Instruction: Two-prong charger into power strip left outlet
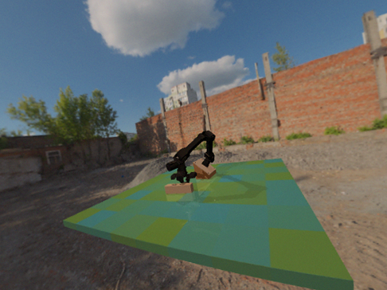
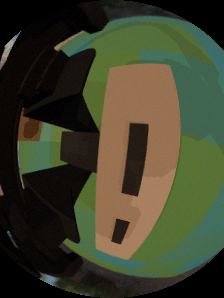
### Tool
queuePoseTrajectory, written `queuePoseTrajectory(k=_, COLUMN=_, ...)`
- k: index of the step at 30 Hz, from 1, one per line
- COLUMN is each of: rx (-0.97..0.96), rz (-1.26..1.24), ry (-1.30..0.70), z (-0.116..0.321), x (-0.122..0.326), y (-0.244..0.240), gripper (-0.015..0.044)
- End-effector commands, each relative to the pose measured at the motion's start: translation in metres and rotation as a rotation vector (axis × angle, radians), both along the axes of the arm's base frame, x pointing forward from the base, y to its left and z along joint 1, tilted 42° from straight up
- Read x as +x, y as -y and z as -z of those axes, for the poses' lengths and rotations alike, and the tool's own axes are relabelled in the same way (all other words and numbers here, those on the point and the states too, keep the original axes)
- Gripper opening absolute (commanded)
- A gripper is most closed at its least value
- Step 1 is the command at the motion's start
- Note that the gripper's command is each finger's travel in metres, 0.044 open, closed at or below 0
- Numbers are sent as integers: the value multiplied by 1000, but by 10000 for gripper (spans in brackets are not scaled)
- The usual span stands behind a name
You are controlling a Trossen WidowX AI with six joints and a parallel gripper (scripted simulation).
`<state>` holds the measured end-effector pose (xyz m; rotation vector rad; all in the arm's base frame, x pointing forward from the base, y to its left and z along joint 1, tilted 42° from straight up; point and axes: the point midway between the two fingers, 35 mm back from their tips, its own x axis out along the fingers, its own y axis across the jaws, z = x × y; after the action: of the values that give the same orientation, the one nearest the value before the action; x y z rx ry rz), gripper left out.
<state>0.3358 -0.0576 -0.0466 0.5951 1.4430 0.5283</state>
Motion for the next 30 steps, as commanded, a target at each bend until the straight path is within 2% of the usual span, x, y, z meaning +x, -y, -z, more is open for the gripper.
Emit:
queuePoseTrajectory(k=1, rx=-7, rz=-5, ry=36, z=0, x=13, y=-1, gripper=0)
queuePoseTrajectory(k=30, rx=-7, rz=-5, ry=36, z=1, x=11, y=-2, gripper=0)
